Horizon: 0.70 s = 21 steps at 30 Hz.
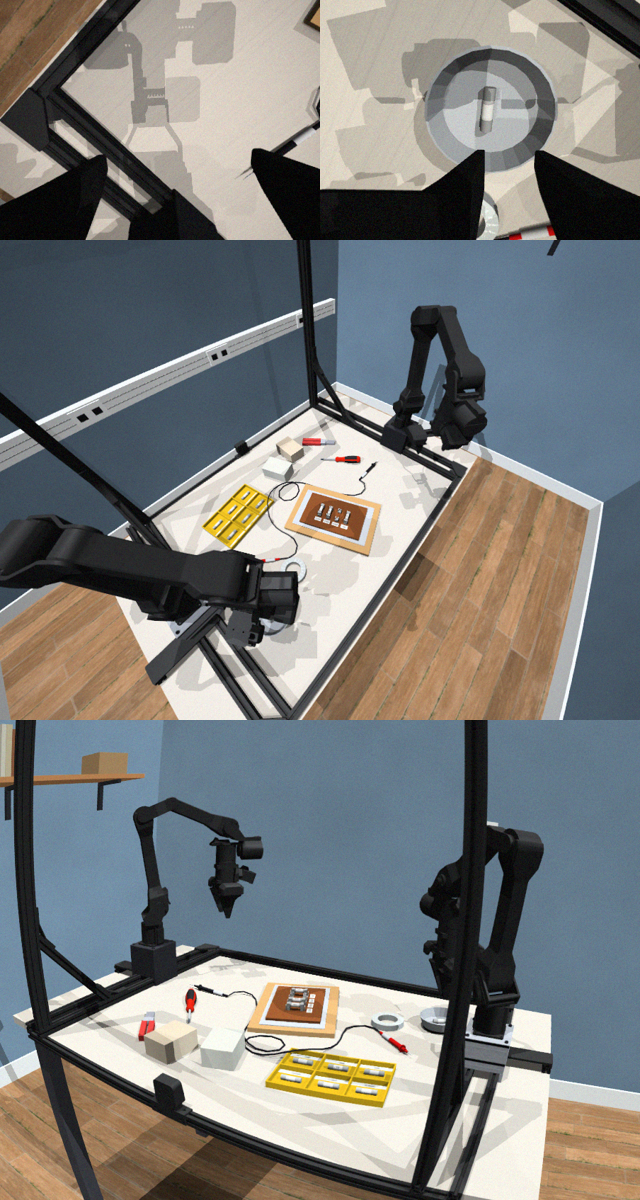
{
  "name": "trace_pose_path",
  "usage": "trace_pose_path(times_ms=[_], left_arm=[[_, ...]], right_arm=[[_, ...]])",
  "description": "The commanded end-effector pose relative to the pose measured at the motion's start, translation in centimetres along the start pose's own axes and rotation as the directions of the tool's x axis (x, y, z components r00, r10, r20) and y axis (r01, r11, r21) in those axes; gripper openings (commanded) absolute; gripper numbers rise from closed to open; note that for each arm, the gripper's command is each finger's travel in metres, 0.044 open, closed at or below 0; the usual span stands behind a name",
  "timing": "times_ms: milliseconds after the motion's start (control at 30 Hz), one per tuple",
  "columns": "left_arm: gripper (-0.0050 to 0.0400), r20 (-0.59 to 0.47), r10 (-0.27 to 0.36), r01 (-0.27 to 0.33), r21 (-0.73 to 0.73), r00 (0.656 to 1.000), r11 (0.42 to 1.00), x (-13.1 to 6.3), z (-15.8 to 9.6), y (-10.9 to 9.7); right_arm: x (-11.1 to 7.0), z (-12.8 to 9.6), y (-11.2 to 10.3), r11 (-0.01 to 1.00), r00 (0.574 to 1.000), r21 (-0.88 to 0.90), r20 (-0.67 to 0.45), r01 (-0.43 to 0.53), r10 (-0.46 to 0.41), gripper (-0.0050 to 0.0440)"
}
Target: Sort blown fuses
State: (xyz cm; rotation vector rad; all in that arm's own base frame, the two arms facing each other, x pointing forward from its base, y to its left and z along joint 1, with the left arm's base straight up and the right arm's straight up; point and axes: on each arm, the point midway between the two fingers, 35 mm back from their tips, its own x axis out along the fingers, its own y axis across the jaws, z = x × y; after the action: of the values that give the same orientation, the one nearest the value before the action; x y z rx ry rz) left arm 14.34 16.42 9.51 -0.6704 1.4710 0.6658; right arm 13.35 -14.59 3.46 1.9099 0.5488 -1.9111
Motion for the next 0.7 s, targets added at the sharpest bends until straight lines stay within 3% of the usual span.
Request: trace_pose_path(times_ms=[0,667], left_arm=[[0.0400,0.023,0.000,0.000,0.000,1.000,1.000,-0.6,0.4,0.0],[0.0400,0.023,0.000,0.000,0.000,1.000,1.000,-0.6,0.4,0.0]], right_arm=[[-0.2,-0.4,-0.5,0.999,1.000,-0.053,-0.002,-0.011,0.011,0.0132],[0.0,-3.3,-3.9,0.916,1.000,-0.401,-0.002,-0.008,0.008,0.0132]])
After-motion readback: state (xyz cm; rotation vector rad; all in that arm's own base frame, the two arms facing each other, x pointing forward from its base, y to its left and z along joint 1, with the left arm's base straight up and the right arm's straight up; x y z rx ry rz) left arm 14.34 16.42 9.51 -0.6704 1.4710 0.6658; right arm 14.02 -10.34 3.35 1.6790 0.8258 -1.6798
